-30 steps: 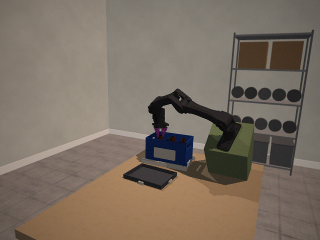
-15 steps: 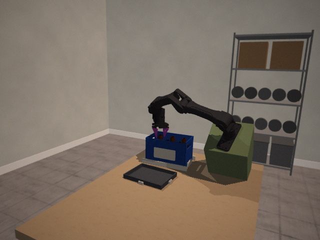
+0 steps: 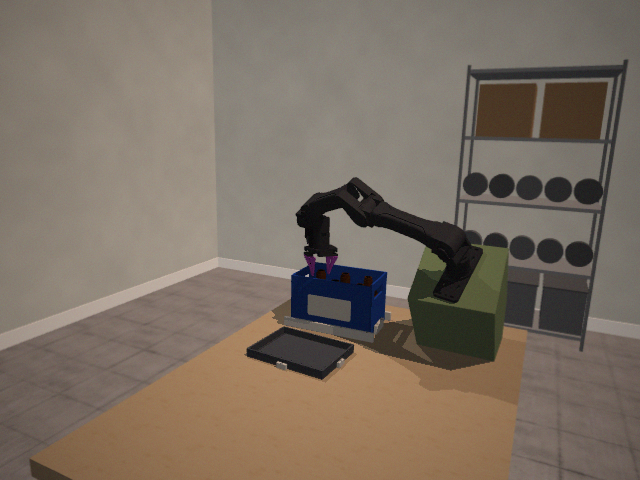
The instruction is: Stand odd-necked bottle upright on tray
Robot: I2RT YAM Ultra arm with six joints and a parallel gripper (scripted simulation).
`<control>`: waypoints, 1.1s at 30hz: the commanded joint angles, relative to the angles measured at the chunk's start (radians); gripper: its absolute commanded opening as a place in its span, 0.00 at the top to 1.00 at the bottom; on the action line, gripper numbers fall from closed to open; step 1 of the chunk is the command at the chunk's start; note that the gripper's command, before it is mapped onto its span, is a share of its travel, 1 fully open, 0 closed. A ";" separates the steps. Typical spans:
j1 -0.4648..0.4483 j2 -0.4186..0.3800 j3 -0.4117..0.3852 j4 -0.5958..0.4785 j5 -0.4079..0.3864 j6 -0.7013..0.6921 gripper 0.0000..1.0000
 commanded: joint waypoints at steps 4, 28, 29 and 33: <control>-0.020 -0.030 -0.001 0.010 -0.001 0.006 0.39; -0.067 -0.044 0.070 -0.129 0.015 -0.055 0.39; -0.070 -0.043 0.080 -0.139 0.016 -0.058 0.39; -0.080 -0.041 0.117 -0.179 0.018 -0.070 0.39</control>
